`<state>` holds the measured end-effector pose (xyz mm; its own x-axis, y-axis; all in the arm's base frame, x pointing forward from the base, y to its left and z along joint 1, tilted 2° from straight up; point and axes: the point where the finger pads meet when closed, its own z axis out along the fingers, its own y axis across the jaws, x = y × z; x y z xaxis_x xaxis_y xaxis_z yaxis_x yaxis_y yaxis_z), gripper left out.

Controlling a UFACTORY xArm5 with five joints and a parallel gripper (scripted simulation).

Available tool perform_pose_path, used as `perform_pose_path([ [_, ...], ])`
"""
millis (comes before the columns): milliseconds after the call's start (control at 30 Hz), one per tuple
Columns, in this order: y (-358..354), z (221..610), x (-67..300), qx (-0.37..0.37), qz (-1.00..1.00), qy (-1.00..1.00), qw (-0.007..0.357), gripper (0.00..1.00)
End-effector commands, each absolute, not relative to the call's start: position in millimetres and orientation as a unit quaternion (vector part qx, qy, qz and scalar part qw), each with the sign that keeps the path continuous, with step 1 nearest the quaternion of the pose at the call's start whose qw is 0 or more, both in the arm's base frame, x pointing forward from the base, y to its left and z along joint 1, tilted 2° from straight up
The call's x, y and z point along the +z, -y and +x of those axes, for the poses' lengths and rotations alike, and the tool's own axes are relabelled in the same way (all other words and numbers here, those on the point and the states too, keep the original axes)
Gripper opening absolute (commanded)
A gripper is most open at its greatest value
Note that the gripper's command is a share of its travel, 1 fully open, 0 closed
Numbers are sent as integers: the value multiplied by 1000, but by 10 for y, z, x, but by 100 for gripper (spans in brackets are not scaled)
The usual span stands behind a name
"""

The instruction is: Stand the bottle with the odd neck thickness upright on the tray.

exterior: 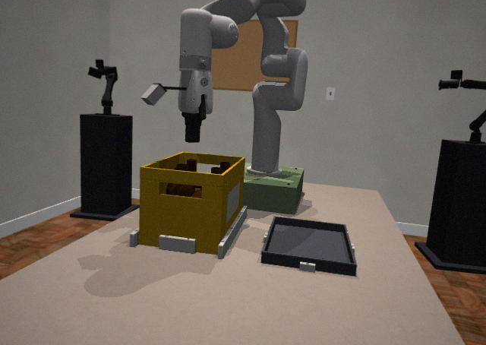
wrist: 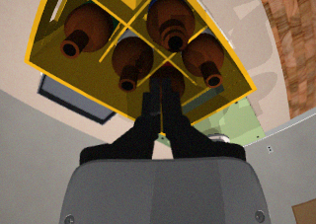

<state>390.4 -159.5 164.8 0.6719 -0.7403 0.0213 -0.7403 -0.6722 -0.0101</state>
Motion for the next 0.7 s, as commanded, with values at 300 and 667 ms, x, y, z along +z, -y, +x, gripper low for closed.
perform_pose_path([
  [300, 947, 3939, 1661, -14, -915, -404, 3, 65],
  [667, 947, 3939, 1661, -14, -915, -404, 3, 65],
])
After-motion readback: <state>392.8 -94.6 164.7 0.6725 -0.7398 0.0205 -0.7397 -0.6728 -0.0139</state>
